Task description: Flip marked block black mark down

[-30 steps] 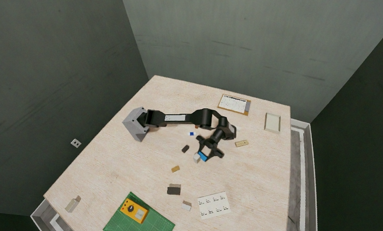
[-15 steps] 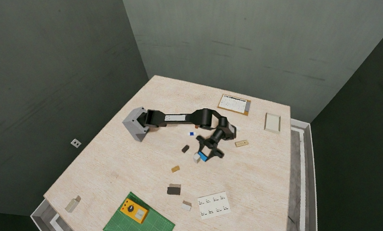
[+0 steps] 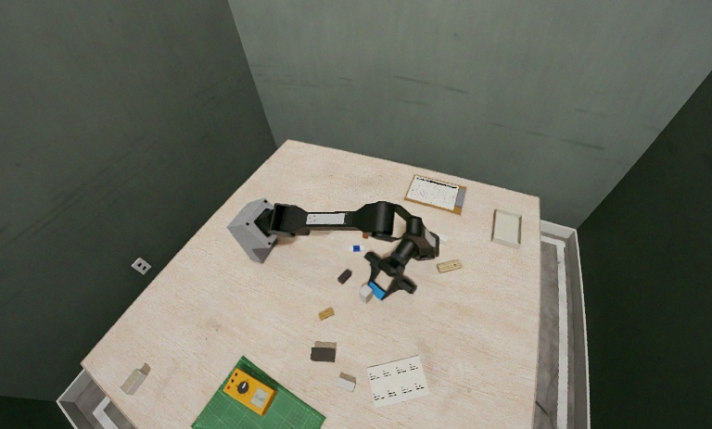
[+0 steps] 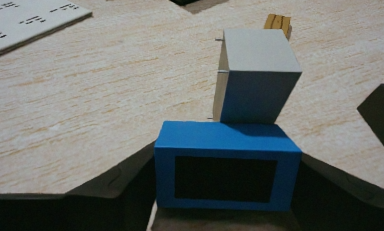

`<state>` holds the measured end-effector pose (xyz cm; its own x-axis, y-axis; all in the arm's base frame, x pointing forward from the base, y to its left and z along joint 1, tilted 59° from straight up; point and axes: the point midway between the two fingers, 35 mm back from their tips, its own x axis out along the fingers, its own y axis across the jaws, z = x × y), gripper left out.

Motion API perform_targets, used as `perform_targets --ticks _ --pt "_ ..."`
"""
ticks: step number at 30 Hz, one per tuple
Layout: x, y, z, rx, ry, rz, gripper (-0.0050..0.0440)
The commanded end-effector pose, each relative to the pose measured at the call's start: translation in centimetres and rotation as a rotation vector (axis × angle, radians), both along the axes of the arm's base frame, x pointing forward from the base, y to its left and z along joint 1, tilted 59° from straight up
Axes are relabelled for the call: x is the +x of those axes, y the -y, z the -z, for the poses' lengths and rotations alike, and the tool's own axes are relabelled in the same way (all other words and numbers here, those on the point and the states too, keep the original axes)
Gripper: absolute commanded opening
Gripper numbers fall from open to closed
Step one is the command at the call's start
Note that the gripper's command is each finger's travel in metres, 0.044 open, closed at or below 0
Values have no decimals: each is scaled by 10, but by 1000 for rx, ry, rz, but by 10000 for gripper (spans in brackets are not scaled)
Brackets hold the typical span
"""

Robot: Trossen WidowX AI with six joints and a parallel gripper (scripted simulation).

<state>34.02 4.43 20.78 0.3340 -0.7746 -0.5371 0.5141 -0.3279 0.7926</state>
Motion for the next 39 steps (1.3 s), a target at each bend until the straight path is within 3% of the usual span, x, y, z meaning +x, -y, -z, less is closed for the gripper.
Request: perform_targets --ticks 1,15,16,39 --pt "1 0 -4 3 14 0 -50" --pt "1 0 -4 3 14 0 -50" --pt "1 0 -4 3 14 0 279" --pt "1 0 -4 3 14 0 293"
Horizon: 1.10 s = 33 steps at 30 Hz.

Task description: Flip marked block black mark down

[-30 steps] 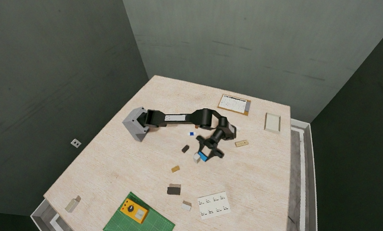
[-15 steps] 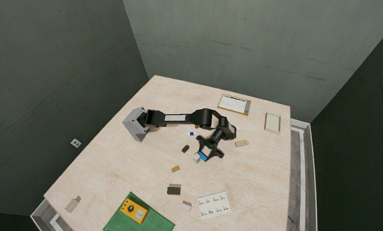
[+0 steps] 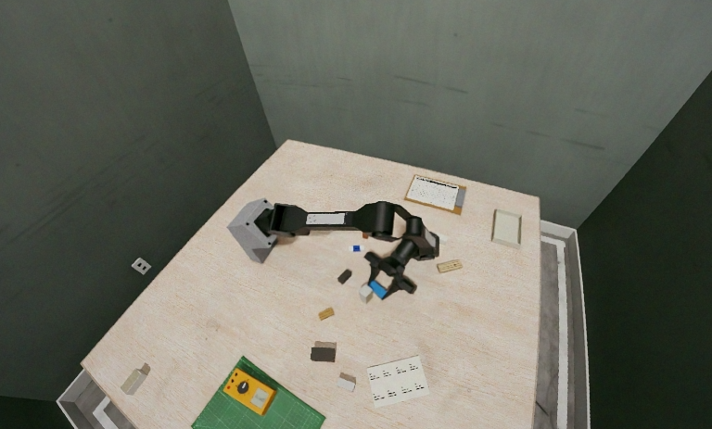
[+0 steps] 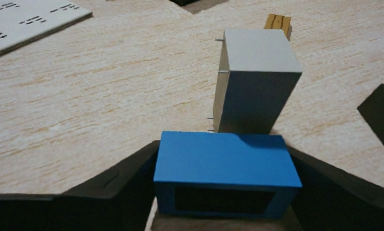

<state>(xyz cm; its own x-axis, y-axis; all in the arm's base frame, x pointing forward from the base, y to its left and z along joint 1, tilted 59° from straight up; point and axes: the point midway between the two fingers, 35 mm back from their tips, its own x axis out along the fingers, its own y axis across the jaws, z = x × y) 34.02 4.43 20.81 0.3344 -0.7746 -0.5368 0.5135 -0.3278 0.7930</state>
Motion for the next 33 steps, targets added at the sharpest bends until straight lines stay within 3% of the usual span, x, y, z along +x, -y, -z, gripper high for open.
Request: perform_targets --ticks 1,10,11,33 --pt "1 0 -4 3 13 0 293" --pt "1 0 -4 3 13 0 298" --pt "1 0 -4 3 13 0 440" --pt "1 0 -4 3 13 0 440"
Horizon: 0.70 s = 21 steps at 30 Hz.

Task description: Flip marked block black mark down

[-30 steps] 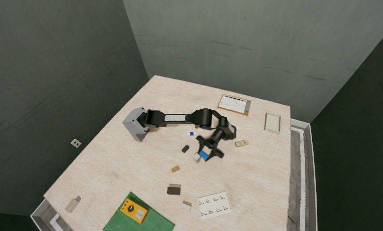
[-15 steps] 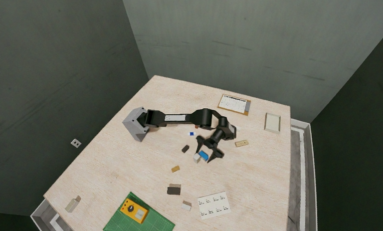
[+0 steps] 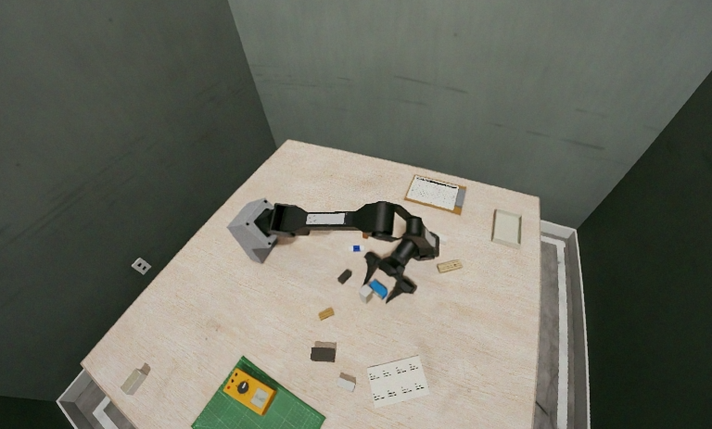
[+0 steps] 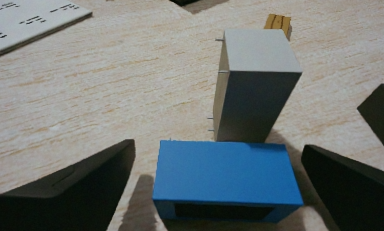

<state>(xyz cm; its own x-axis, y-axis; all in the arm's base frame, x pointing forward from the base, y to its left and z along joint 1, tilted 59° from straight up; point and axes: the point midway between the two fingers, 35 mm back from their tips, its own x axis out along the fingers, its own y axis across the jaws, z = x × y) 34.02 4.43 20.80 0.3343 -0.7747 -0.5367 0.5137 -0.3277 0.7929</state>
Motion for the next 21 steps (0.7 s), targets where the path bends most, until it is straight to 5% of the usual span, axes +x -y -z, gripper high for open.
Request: perform_targets --ticks 1,21 --pt "1 0 -4 4 13 0 440" --pt "-10 9 -12 10 27 1 440"
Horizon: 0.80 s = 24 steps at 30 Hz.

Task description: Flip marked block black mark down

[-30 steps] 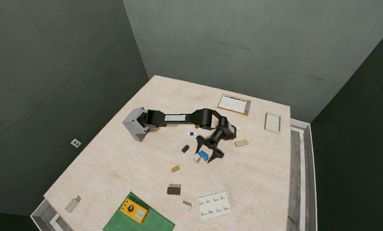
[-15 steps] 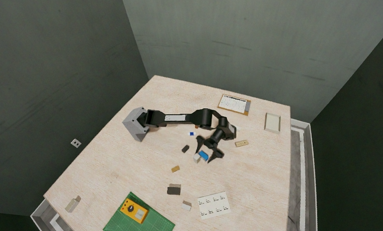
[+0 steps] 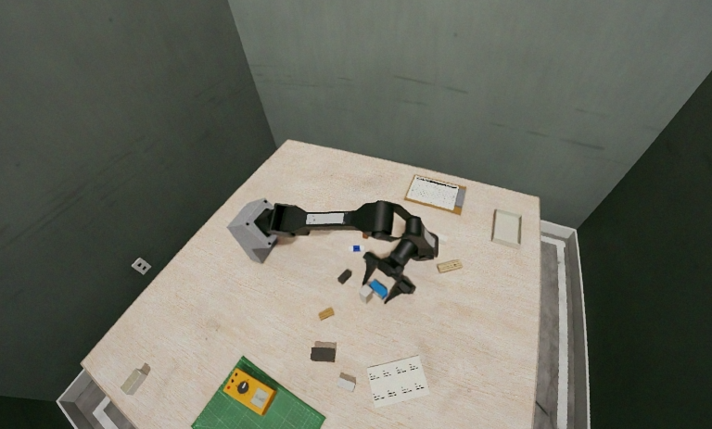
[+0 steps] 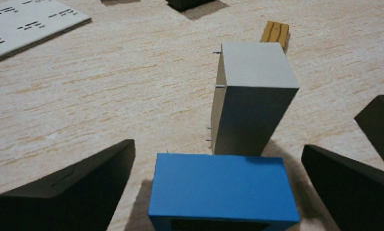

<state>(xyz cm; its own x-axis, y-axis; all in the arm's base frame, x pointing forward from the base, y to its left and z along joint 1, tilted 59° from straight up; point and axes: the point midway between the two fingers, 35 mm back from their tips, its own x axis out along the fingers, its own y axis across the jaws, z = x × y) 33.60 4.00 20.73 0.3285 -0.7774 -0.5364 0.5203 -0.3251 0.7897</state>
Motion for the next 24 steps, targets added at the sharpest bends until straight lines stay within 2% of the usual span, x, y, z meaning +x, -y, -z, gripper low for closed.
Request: perform_targets --ticks 1,14,24 --pt "-9 7 -13 13 36 -1 440" --pt "-56 45 -26 12 34 0 440" --pt "-64 50 -28 12 34 -2 440"
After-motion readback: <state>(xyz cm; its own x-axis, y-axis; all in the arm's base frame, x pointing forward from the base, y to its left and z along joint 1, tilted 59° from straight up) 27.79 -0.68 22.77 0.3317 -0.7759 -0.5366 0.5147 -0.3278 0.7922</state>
